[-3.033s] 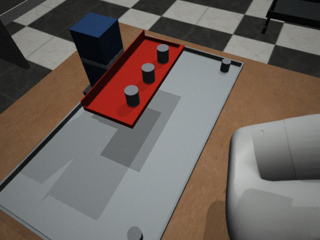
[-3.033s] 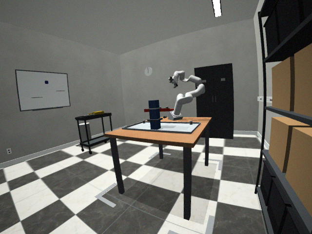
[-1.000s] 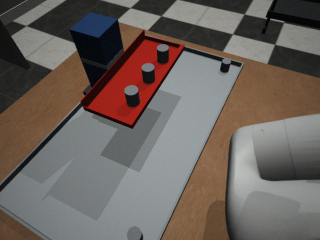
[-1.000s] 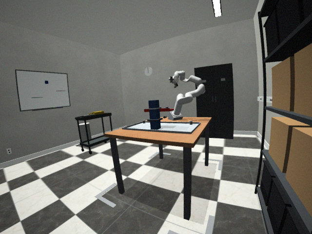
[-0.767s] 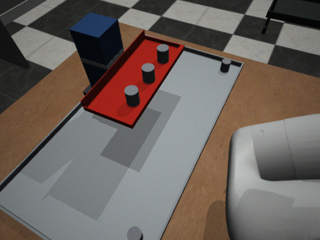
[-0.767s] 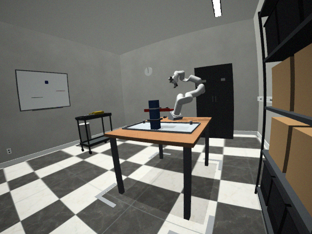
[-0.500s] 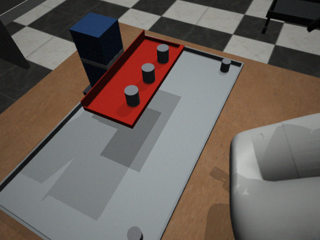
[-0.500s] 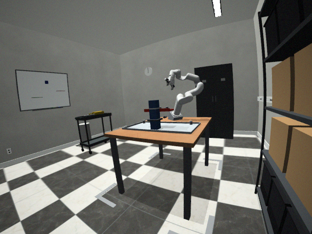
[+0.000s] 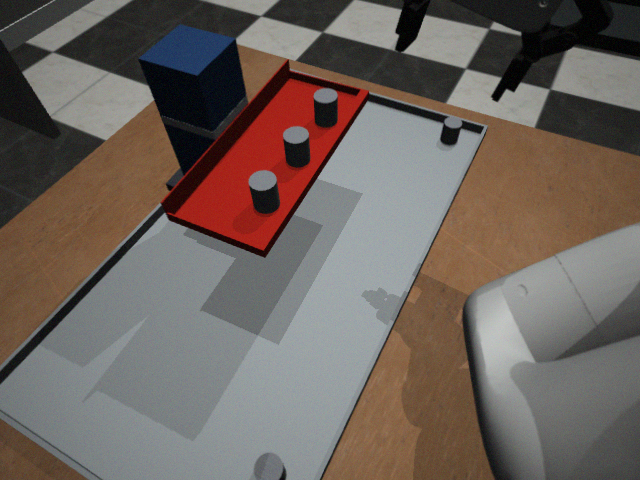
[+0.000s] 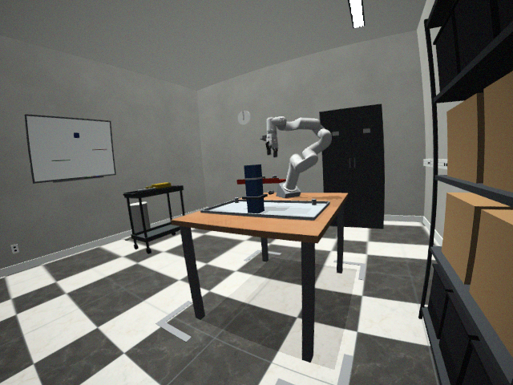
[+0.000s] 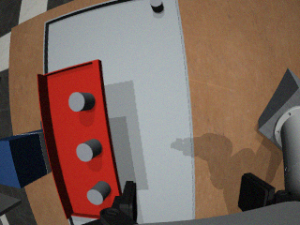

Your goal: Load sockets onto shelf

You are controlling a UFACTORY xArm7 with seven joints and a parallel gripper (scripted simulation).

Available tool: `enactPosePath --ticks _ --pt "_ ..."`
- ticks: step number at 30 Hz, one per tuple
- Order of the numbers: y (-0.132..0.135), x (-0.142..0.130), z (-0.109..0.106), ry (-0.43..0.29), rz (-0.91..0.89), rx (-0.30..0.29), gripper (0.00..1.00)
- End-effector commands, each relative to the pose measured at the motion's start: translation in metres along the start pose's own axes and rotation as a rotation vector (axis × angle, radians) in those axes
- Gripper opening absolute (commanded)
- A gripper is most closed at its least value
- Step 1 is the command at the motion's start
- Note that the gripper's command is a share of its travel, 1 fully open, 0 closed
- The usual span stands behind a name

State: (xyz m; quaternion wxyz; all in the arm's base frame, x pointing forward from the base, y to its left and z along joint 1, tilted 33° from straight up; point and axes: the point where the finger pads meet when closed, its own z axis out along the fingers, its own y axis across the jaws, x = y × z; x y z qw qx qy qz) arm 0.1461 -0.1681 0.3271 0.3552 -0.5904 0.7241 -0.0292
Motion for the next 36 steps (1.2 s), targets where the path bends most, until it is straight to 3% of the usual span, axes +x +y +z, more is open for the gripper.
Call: enactPosePath --ticks 1,4,13,14,17,19,21,22,23,25,26,28,29,33,34,36 --pt "-0.021 0.008 0.041 0.035 -0.091 -0.147 1.0" --pt "-0.024 0.008 0.052 0.041 -0.121 -0.185 1.0" --pt "-0.024 0.008 0.052 0.042 -0.122 -0.187 1.0" --pt "-0.024 0.007 0.052 0.042 -0.122 -0.187 0.61" --pt "-0.025 0.005 0.052 0.041 -0.122 -0.185 0.61" --pt "-0.028 -0.011 0.051 0.034 -0.121 -0.172 0.61" --pt "-0.033 -0.047 0.049 0.02 -0.119 -0.151 0.61" --pt "-0.033 -0.047 0.049 0.02 -0.119 -0.151 0.61" --pt "-0.034 -0.071 0.048 0.011 -0.119 -0.139 0.61" --pt "-0.034 -0.071 0.048 0.011 -0.119 -0.139 0.61" --pt "-0.032 -0.099 0.048 0.002 -0.12 -0.13 0.61" --pt "-0.032 -0.099 0.048 0.002 -0.12 -0.13 0.61" --pt "-0.028 -0.129 0.049 -0.007 -0.121 -0.124 0.61" --pt "-0.028 -0.129 0.049 -0.007 -0.121 -0.124 0.61" --pt "-0.021 -0.159 0.052 -0.013 -0.123 -0.123 0.61" --pt "-0.021 -0.159 0.052 -0.013 -0.123 -0.123 0.61"
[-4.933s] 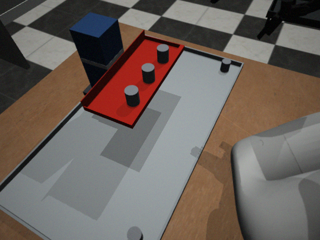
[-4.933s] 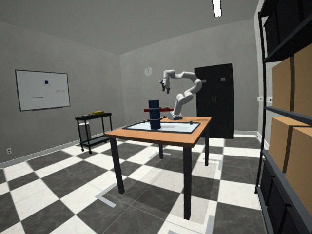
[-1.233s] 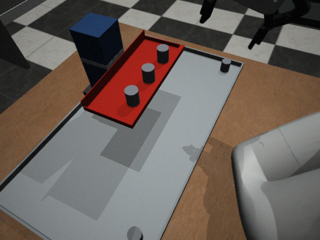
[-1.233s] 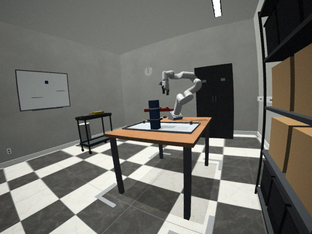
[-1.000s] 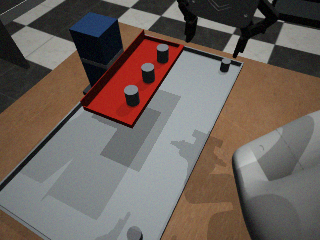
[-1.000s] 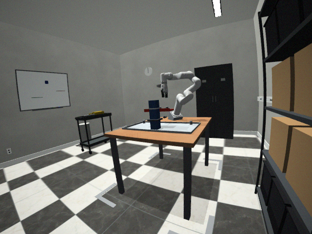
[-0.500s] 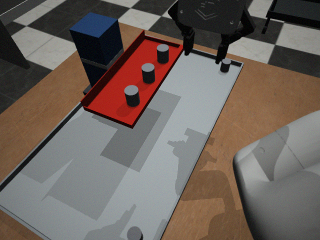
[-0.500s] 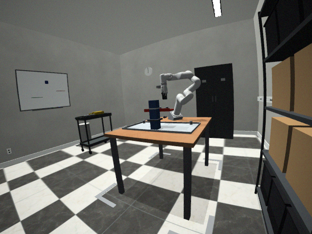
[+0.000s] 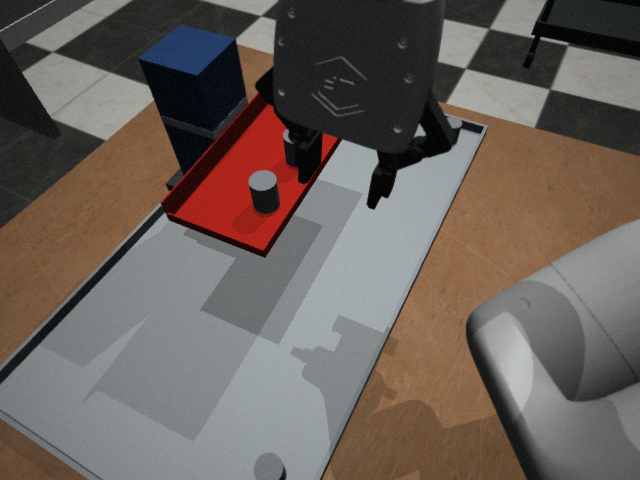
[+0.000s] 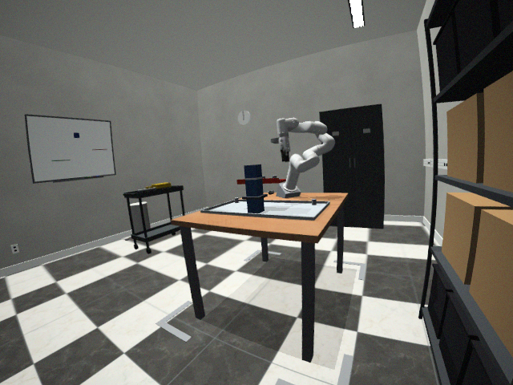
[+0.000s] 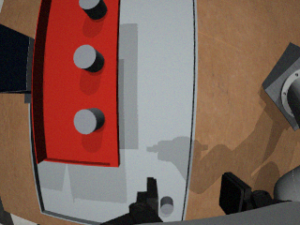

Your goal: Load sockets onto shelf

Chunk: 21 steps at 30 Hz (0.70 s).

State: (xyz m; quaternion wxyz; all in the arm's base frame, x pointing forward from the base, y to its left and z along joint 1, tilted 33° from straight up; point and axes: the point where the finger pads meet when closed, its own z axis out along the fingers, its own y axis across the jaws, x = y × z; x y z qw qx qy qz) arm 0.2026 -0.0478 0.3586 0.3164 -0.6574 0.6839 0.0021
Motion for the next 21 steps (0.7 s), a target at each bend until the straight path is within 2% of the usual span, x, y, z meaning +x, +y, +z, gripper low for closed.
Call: enactPosePath --ticks 1,3,4,7,8,10,11,14,16,18,21 --pt "0.006 -0.066 0.005 -0.001 -0.001 0.011 0.61" --pt "0.006 -0.066 0.005 -0.001 -0.001 0.011 0.61" --pt "0.014 -0.093 0.012 0.0 -0.002 0.005 0.61" --pt "0.014 -0.094 0.012 0.0 -0.002 0.005 0.61" --pt "0.024 -0.119 0.021 0.004 -0.003 -0.005 0.61" --pt "0.024 -0.119 0.021 0.004 -0.003 -0.005 0.61" --pt "0.034 -0.139 0.03 0.012 -0.002 -0.016 0.61" --pt "0.034 -0.139 0.03 0.012 -0.002 -0.016 0.61" --pt "0.053 -0.168 0.047 0.03 0.001 -0.037 0.61" --pt "0.053 -0.168 0.047 0.03 0.001 -0.037 0.61" --pt "0.068 -0.185 0.061 0.049 0.005 -0.053 0.61"
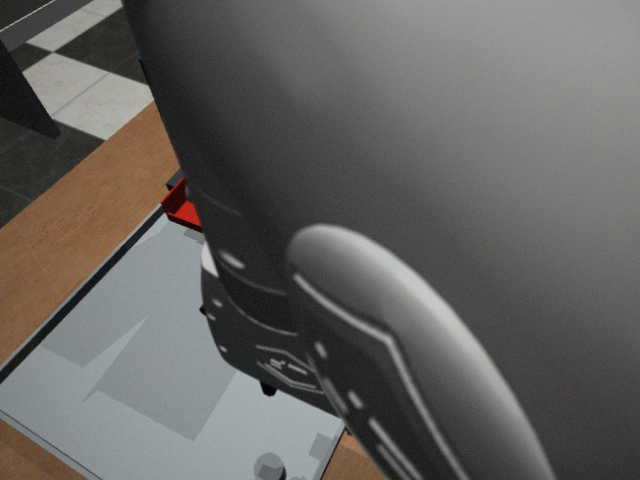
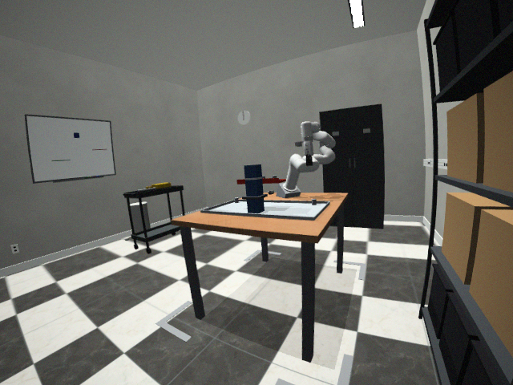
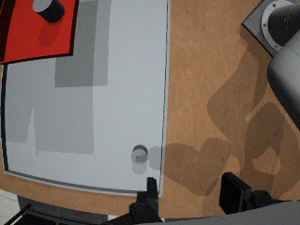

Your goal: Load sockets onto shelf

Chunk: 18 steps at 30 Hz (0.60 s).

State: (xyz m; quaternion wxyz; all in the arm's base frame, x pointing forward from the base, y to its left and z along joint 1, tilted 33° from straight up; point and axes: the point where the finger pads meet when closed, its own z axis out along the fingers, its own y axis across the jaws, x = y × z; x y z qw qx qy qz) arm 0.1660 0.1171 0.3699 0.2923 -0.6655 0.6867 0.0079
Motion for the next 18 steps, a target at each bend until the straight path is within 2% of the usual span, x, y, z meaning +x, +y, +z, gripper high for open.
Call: enactPosePath --ticks 1,14,18 --pt "0.0175 -0.0313 0.0178 0.023 0.009 -0.01 0.61" --pt "0.0175 -0.0314 0.0183 0.023 0.009 -0.01 0.61" --pt "0.0138 -0.0313 0.0262 0.024 0.01 -0.009 0.61"
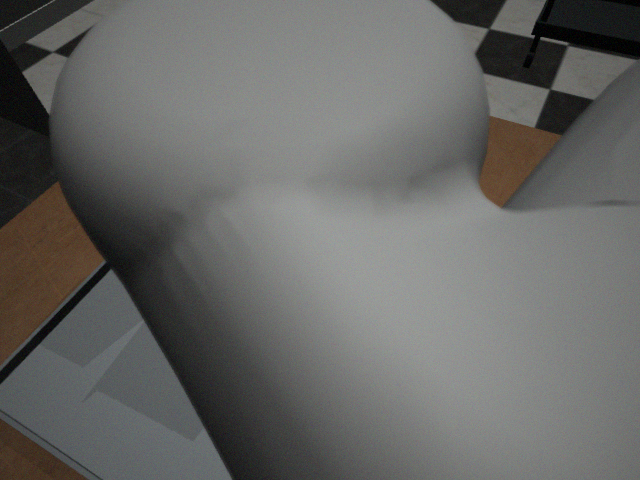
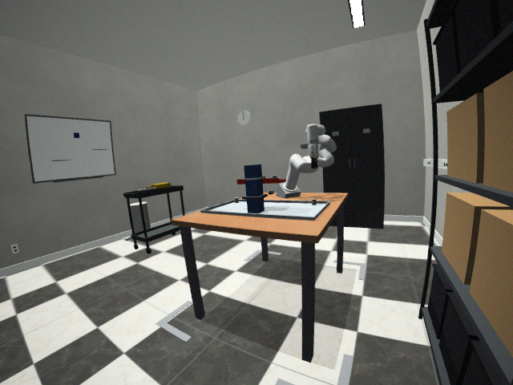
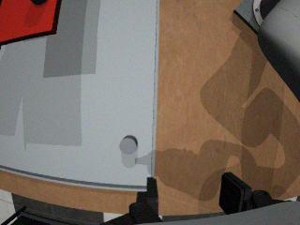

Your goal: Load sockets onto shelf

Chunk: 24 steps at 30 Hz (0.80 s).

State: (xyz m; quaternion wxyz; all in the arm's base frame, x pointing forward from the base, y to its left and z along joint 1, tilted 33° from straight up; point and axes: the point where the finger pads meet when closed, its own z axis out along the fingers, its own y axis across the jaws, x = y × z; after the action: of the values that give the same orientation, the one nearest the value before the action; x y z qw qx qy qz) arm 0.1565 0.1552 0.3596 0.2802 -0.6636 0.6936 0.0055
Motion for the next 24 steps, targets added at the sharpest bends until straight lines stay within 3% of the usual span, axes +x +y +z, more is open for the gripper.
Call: enactPosePath --ticks 1,7,9,15,24 --pt "-0.005 0.0 0.01 0.0 0.0 0.003 0.61" --pt "-0.024 -0.001 0.049 0.0 0.0 0.003 0.61" --pt "-0.024 -0.001 0.049 0.0 0.0 0.003 0.61" --pt "-0.047 -0.001 0.097 0.0 0.0 0.003 0.61" --pt "-0.068 -0.001 0.14 0.0 0.0 0.003 0.61"
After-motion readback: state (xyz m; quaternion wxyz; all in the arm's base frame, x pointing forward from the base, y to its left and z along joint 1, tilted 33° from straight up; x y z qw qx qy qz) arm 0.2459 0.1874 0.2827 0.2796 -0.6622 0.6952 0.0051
